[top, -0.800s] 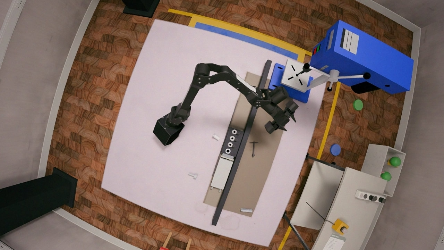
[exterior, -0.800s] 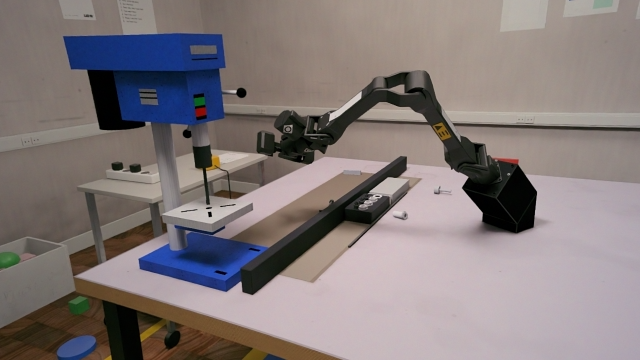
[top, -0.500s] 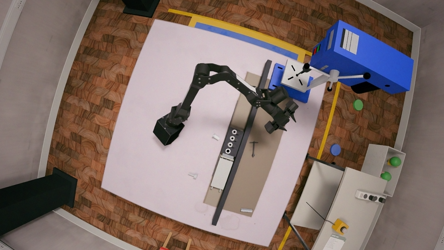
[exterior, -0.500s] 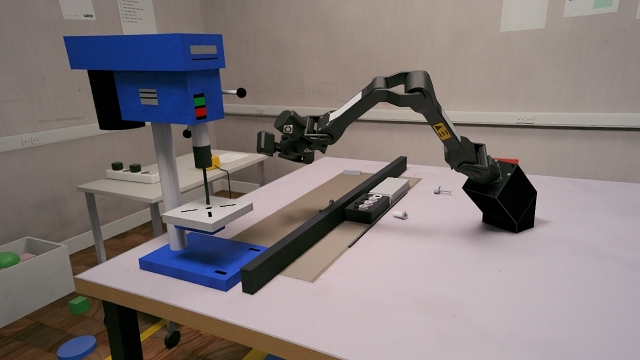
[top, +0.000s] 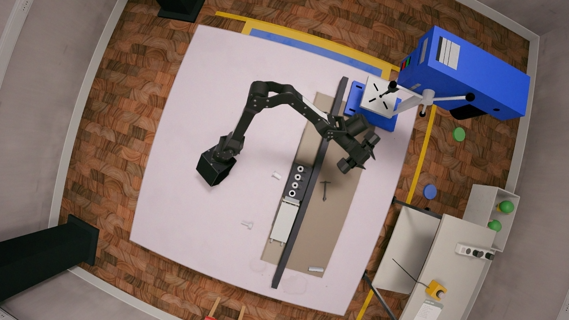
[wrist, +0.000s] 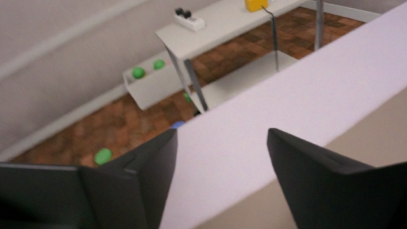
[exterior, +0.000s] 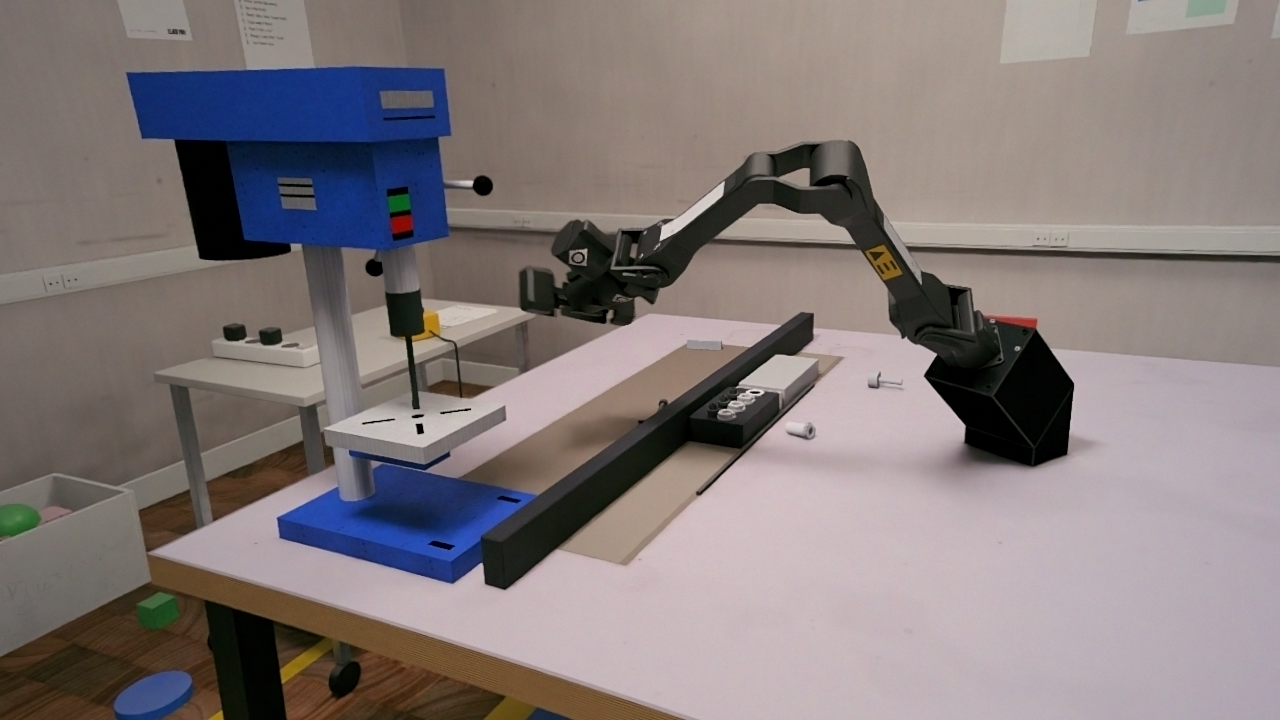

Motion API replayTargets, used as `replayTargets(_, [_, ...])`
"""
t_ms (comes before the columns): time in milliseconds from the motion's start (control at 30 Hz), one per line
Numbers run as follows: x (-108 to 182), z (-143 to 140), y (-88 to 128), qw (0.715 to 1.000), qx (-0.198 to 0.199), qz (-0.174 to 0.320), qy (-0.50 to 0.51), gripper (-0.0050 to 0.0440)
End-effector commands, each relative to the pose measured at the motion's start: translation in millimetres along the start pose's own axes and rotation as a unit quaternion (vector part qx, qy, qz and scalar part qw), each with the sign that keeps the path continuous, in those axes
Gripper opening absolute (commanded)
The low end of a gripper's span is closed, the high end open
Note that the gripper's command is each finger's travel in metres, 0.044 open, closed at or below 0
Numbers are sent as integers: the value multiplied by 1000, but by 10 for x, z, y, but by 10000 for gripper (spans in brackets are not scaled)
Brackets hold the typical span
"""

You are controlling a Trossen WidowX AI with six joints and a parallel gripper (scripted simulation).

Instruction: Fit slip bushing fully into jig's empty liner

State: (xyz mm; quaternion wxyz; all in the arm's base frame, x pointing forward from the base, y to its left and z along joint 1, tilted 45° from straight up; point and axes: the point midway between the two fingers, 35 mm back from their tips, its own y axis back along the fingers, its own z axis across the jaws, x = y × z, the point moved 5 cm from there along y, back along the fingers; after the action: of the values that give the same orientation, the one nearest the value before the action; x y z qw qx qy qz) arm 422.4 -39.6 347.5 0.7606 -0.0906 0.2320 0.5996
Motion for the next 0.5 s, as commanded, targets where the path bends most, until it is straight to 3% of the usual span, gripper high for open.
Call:
replayTargets(0, [17, -510, -40, 993, 63, 57, 81, 175])
replayTargets(233, [94, -1522, 123, 946, 156, 214, 188, 175])
replayTargets(300, [94, -1522, 123, 946, 156, 214, 188, 175])
replayTargets(467, [177, -2163, 449, 894, 182, 345, 219, 175])
